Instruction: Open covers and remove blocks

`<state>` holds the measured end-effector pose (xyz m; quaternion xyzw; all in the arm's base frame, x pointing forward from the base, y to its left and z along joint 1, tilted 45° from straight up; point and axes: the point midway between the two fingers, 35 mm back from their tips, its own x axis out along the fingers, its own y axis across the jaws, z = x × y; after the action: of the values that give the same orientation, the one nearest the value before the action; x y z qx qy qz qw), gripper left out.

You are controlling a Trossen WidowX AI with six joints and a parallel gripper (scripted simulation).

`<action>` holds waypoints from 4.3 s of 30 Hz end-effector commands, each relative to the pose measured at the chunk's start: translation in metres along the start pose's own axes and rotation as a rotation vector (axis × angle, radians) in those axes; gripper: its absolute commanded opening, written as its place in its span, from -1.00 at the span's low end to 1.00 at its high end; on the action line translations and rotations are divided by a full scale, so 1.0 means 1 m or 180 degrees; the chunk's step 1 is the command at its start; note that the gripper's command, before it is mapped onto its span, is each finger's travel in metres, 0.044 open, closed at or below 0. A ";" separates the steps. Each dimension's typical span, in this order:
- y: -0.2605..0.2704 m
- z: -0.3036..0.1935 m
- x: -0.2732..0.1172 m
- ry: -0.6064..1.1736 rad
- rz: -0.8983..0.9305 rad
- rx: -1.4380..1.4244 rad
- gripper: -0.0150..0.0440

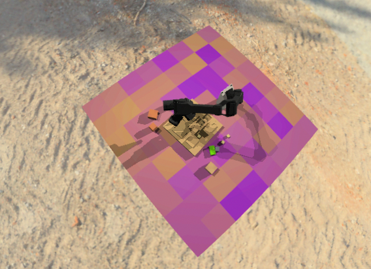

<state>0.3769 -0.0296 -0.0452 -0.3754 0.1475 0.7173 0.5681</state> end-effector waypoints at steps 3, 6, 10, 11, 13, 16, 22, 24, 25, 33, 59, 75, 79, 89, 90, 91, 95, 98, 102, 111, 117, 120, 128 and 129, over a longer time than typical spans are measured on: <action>0.008 -0.011 -0.006 0.0029 0.0010 -0.0006 -0.22; 0.015 -0.021 -0.007 0.0039 0.0011 -0.0004 -0.22; 0.025 -0.033 -0.009 0.0050 0.0013 -0.0002 -0.22; 0.027 -0.036 -0.009 0.0053 0.0014 -0.0001 -0.22; 0.032 -0.042 -0.009 0.0057 0.0015 0.0000 -0.22; 0.040 -0.051 -0.010 0.0062 0.0016 0.0001 -0.22; 0.057 -0.068 -0.011 0.0069 0.0019 0.0003 -0.22; 0.063 -0.074 -0.011 0.0070 0.0020 0.0003 -0.22; 0.066 -0.076 -0.011 0.0070 0.0021 0.0003 -0.22; 0.091 -0.097 -0.011 0.0066 0.0023 0.0001 -0.22; 0.120 -0.120 0.012 0.0050 0.0021 -0.0005 -0.22; 0.119 -0.121 0.038 0.0050 0.0019 -0.0006 -0.22; 0.119 -0.121 0.045 0.0049 0.0018 -0.0006 -0.22; 0.119 -0.121 0.062 0.0046 0.0017 -0.0007 -0.22; 0.119 -0.121 0.063 0.0046 0.0017 -0.0007 -0.22; 0.119 -0.121 0.065 0.0046 0.0017 -0.0007 -0.22; 0.120 -0.121 0.071 0.0044 0.0016 -0.0007 -0.22; 0.120 -0.120 0.076 0.0043 0.0016 -0.0008 -0.22; 0.120 -0.120 0.083 0.0040 0.0015 -0.0008 -0.22; 0.122 -0.118 0.097 0.0035 0.0014 -0.0009 -0.22; 0.122 -0.118 0.096 0.0040 0.0035 -0.0021 0.05; 0.122 -0.118 0.096 0.0040 0.0035 -0.0021 0.31; 0.122 -0.119 0.094 0.0040 0.0035 -0.0020 1.00; 0.121 -0.119 0.092 0.0041 0.0034 -0.0019 1.00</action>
<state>0.3009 -0.0755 -0.2189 -0.3798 0.1512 0.7187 0.5624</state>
